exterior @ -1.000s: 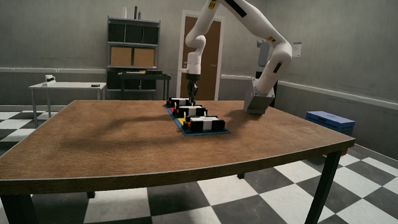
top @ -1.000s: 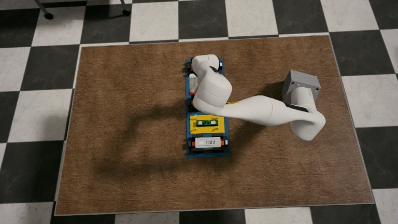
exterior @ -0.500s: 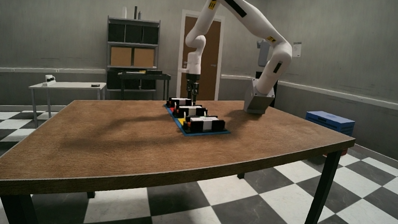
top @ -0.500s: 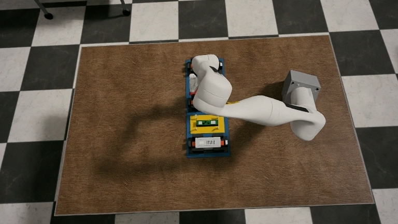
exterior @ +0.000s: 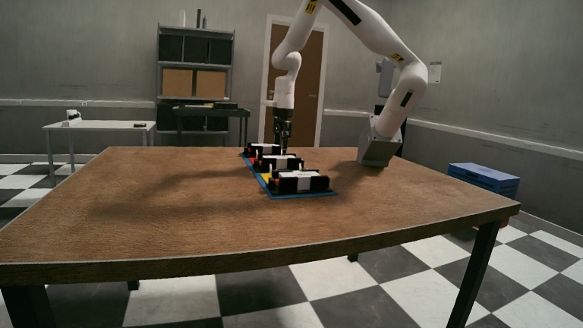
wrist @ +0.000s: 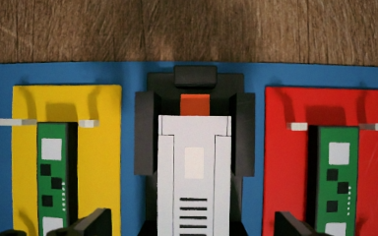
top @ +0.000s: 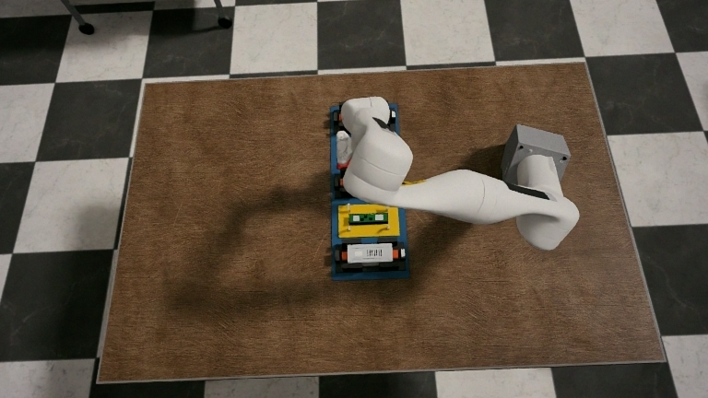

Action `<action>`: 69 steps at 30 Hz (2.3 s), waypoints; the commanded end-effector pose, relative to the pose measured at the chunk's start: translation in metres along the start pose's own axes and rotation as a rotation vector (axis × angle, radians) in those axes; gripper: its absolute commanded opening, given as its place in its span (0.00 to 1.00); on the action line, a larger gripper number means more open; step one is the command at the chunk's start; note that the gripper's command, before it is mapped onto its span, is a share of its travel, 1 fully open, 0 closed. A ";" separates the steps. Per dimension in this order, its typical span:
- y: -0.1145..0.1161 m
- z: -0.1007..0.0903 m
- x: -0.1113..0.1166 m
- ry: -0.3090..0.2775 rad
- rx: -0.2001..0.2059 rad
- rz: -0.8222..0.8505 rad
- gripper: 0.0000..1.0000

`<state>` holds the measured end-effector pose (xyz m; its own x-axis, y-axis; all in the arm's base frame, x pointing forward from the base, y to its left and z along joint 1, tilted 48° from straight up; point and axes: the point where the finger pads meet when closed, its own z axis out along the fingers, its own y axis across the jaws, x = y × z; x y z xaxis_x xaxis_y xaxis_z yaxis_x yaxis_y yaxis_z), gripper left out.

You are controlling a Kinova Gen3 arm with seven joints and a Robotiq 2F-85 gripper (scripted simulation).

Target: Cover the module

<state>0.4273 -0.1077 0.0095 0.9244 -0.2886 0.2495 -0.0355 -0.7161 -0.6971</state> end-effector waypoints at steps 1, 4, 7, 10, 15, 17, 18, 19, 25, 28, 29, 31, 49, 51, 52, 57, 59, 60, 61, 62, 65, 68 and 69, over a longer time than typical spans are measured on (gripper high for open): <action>0.000 0.000 0.000 0.001 -0.001 0.000 1.00; 0.000 0.003 0.000 0.001 -0.001 0.000 1.00; 0.001 0.006 0.000 0.001 -0.001 0.000 1.00; 0.001 0.008 0.000 0.001 -0.001 0.000 1.00; 0.001 0.008 0.000 0.001 -0.001 0.000 1.00; 0.001 0.008 0.000 0.001 -0.001 0.000 1.00; 0.001 0.009 0.000 0.001 -0.001 0.000 1.00; 0.001 0.010 0.000 0.001 -0.001 0.000 1.00; 0.001 0.016 0.000 0.001 -0.001 0.000 1.00; 0.001 0.018 0.000 0.001 -0.001 0.000 1.00; 0.001 0.018 0.000 0.001 -0.001 0.000 1.00; 0.001 0.018 0.000 0.001 -0.001 0.000 1.00; 0.001 0.028 0.000 0.001 -0.001 0.000 1.00; 0.001 0.028 0.000 0.001 -0.001 0.000 1.00; 0.001 0.029 0.000 0.001 -0.001 0.000 1.00; 0.001 0.034 0.000 0.001 -0.001 0.000 1.00; 0.001 0.036 0.000 0.001 -0.001 0.000 1.00; 0.001 0.037 0.000 0.001 -0.001 0.000 1.00; 0.001 0.038 0.000 0.001 -0.001 0.000 1.00; 0.001 0.038 0.000 0.001 -0.001 0.000 1.00; 0.001 0.038 0.000 0.001 -0.001 0.000 1.00; 0.001 0.038 0.000 0.001 -0.001 0.000 1.00; 0.001 0.039 0.000 0.001 -0.001 0.000 1.00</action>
<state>0.4422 -0.0829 -0.0169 0.9244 -0.2887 0.2493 -0.0356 -0.7160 -0.6971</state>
